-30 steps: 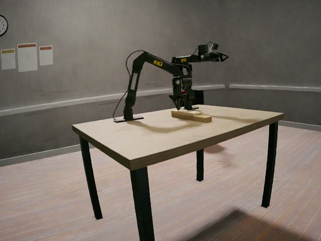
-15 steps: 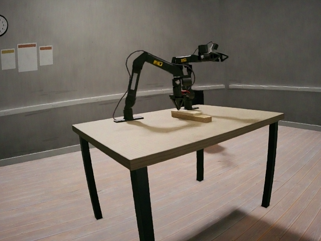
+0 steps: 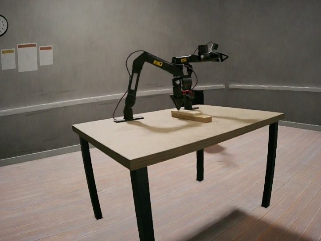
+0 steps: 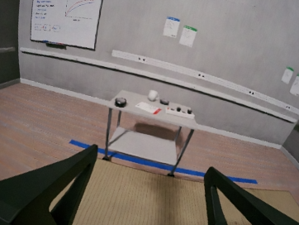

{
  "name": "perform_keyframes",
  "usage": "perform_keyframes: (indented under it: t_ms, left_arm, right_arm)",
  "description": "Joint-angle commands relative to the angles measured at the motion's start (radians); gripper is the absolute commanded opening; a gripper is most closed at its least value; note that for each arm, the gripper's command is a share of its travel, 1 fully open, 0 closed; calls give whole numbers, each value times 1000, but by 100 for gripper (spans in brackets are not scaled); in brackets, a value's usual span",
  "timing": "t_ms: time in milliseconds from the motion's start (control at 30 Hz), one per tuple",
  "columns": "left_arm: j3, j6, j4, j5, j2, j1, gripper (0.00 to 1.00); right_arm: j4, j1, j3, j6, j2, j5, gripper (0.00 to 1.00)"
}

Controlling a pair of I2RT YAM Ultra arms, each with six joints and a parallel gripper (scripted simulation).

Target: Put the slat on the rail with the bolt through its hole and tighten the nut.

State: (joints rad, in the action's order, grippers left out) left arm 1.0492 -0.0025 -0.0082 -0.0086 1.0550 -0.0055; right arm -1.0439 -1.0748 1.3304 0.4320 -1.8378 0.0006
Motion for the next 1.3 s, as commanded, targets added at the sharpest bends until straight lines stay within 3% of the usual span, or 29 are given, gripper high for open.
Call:
perform_keyframes:
  t_ms: [0,1267]
  left_arm:
    - [3,3,13,8,-10,5,100]
    - [3,3,13,8,-10,5,100]
  right_arm:
    - [30,1,-16,-105,-11,-4,12]
    - [29,1,-27,-783,-11,-3,12]
